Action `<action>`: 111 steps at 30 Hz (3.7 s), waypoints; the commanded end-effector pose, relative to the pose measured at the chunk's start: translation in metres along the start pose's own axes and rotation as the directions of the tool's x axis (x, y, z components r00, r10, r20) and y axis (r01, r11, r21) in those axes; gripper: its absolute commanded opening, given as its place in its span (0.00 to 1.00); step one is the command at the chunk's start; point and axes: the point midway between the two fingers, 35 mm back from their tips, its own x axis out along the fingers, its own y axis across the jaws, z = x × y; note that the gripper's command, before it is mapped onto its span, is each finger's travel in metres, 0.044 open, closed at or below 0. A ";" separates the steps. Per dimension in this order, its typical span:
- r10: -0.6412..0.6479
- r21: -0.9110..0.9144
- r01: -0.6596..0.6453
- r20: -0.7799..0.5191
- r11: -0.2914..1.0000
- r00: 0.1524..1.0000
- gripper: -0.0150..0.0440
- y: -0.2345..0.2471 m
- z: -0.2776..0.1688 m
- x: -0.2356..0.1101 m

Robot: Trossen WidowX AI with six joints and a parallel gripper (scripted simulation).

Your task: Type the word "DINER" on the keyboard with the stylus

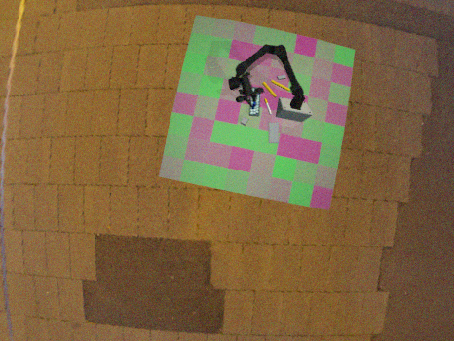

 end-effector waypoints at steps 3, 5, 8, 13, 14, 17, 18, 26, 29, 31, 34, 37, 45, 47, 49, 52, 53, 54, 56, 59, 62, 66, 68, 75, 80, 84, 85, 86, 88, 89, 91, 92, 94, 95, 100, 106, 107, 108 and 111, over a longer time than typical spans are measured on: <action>0.000 -0.004 0.000 0.005 1.000 1.000 0.39 0.002 0.001 -0.001; 0.000 -0.004 0.000 0.005 1.000 1.000 0.39 0.002 0.002 -0.001; 0.000 -0.004 0.000 0.005 1.000 1.000 0.39 0.002 0.004 0.000; 0.000 -0.004 0.000 0.005 1.000 1.000 0.39 0.002 0.006 0.002; 0.000 -0.004 0.000 0.005 1.000 1.000 0.39 0.002 0.006 0.002; 0.000 -0.004 0.000 0.005 1.000 1.000 0.39 0.002 0.007 0.002; 0.000 -0.004 0.000 0.005 1.000 1.000 0.39 0.002 0.007 0.002; 0.000 -0.004 0.000 0.005 1.000 1.000 0.39 0.002 0.010 0.004; 0.000 -0.004 0.000 0.006 1.000 1.000 0.39 0.002 0.011 0.005; 0.000 -0.004 0.000 0.006 1.000 1.000 0.39 0.002 0.012 0.005; 0.000 -0.004 0.000 0.006 1.000 1.000 0.39 0.002 0.013 0.006; 0.000 -0.004 0.000 0.006 1.000 1.000 0.39 0.002 0.014 0.006; 0.000 -0.004 0.000 0.006 1.000 1.000 0.39 0.002 0.014 0.006; 0.000 -0.004 0.000 0.006 1.000 1.000 0.39 0.002 0.014 0.006; 0.000 -0.004 0.000 0.006 1.000 1.000 0.39 0.002 0.014 0.006; 0.000 -0.004 0.000 0.006 1.000 1.000 0.39 0.002 0.011 0.004; 0.000 -0.004 0.000 0.006 1.000 1.000 0.39 0.002 0.008 0.002; 0.001 -0.004 -0.001 0.005 1.000 1.000 0.39 0.002 0.004 0.000; 0.001 -0.004 -0.001 0.005 1.000 1.000 0.39 0.002 -0.006 -0.005; 0.001 -0.005 -0.001 0.004 1.000 1.000 0.39 0.002 -0.018 -0.012; 0.001 -0.005 -0.001 0.004 1.000 1.000 0.39 0.002 -0.019 -0.013; 0.016 0.003 -0.016 0.005 1.000 1.000 0.38 -0.001 -0.016 -0.014; 0.050 0.024 -0.051 0.004 0.998 0.999 0.35 -0.005 -0.014 -0.021; 0.170 0.094 -0.170 0.009 0.981 0.985 0.27 -0.021 -0.006 -0.044; 0.253 0.143 -0.253 0.019 0.957 0.967 0.25 -0.033 -0.001 -0.059; 0.317 0.181 -0.318 0.031 0.931 0.948 0.25 -0.043 0.002 -0.071; 0.333 0.190 -0.333 0.035 0.923 0.942 0.25 -0.046 0.003 -0.073; 0.349 0.199 -0.349 0.039 0.916 0.936 0.25 -0.049 0.004 -0.076; 0.379 0.217 -0.380 0.047 0.899 0.924 0.25 -0.054 0.005 -0.081; 0.394 0.226 -0.395 0.052 0.891 0.918 0.25 -0.057 0.006 -0.084; 0.421 0.241 -0.422 0.061 0.874 0.905 0.25 -0.062 0.007 -0.088; 0.428 0.245 -0.429 0.063 0.869 0.902 0.25 -0.064 0.008 -0.090; 0.430 0.247 -0.432 0.064 0.868 0.901 0.25 -0.064 0.008 -0.090; 0.430 0.247 -0.432 0.064 0.868 0.901 0.25 -0.064 0.008 -0.090; 0.430 0.247 -0.432 0.064 0.868 0.901 0.25 -0.064 0.008 -0.090; 0.430 0.247 -0.432 0.065 0.868 0.901 0.25 -0.064 0.013 -0.087; 0.430 0.247 -0.432 0.065 0.868 0.901 0.25 -0.064 0.016 -0.086; 0.430 0.247 -0.432 0.065 0.868 0.901 0.25 -0.065 0.020 -0.084; 0.430 0.247 -0.432 0.065 0.868 0.901 0.25 -0.065 0.021 -0.083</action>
